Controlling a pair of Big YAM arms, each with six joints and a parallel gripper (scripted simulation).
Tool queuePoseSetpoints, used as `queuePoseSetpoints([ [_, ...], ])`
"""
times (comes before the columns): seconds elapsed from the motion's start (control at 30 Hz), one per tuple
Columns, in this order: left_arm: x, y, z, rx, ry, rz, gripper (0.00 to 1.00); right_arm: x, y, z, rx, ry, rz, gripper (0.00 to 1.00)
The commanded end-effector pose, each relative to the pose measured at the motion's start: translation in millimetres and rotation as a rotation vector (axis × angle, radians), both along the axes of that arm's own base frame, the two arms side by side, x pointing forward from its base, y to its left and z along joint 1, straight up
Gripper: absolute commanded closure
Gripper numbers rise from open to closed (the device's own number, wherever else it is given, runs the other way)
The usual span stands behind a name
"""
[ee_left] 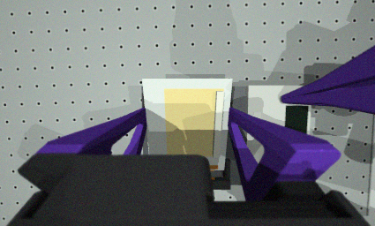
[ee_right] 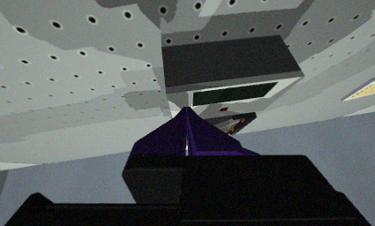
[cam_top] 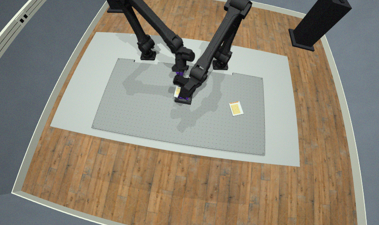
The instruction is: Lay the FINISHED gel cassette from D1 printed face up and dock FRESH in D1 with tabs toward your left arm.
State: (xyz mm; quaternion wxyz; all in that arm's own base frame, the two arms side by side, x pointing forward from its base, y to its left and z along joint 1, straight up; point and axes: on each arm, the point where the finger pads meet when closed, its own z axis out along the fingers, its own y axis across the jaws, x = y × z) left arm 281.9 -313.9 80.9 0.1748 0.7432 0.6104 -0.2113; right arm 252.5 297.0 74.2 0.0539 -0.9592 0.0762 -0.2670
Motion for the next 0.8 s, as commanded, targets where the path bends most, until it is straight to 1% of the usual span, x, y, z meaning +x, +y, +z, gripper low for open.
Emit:
queuePoseSetpoints([
  [0.0, 1.2, -5.1, 0.4, -0.009, -0.008, -0.002, 1.00, -19.8, -33.2, -59.3, -0.128, 0.108, 0.010, 1.00],
  [0.77, 1.8, -2.1, 0.4, -0.009, -0.008, -0.002, 1.00, -19.8, -33.2, -59.3, -0.128, 0.108, 0.010, 1.00],
])
